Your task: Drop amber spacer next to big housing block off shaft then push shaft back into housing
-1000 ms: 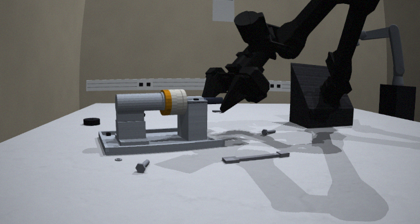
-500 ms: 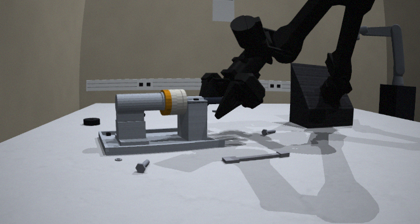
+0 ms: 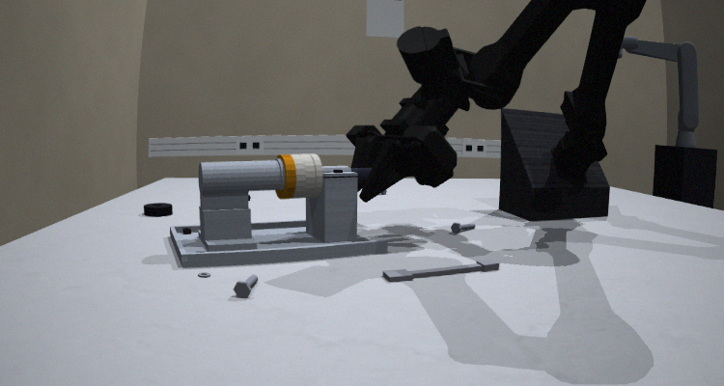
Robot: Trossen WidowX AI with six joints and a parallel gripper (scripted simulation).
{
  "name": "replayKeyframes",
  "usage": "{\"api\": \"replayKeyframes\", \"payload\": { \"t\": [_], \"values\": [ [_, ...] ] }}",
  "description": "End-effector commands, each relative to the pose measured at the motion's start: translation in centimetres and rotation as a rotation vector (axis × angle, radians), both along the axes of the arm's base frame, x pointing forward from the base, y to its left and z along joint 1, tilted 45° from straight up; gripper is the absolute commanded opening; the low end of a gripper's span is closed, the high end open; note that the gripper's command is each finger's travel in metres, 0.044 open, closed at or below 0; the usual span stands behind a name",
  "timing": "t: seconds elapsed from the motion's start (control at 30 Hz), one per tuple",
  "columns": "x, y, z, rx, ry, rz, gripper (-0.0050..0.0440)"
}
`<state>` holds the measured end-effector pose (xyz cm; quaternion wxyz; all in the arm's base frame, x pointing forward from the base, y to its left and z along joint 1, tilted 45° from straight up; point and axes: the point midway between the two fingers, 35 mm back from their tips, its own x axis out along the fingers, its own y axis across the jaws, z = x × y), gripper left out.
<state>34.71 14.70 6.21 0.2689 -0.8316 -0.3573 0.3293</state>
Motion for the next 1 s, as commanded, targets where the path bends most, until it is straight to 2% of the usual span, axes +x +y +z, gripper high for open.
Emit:
{"api": "replayKeyframes", "payload": {
  "t": [0.0, 0.03, 0.63, 0.97],
  "values": [
    [0.43, -0.17, 0.75, 0.003, -0.023, -0.007, 0.0128],
    [0.43, -0.17, 0.75, 0.003, -0.023, -0.007, 0.0104],
    [0.32, -0.19, 0.63, 0.004, -0.022, -0.009, 0.0],
    [-0.27, -0.49, 0.73, 0.007, -0.031, -0.01, -0.0004]
  ]
}}
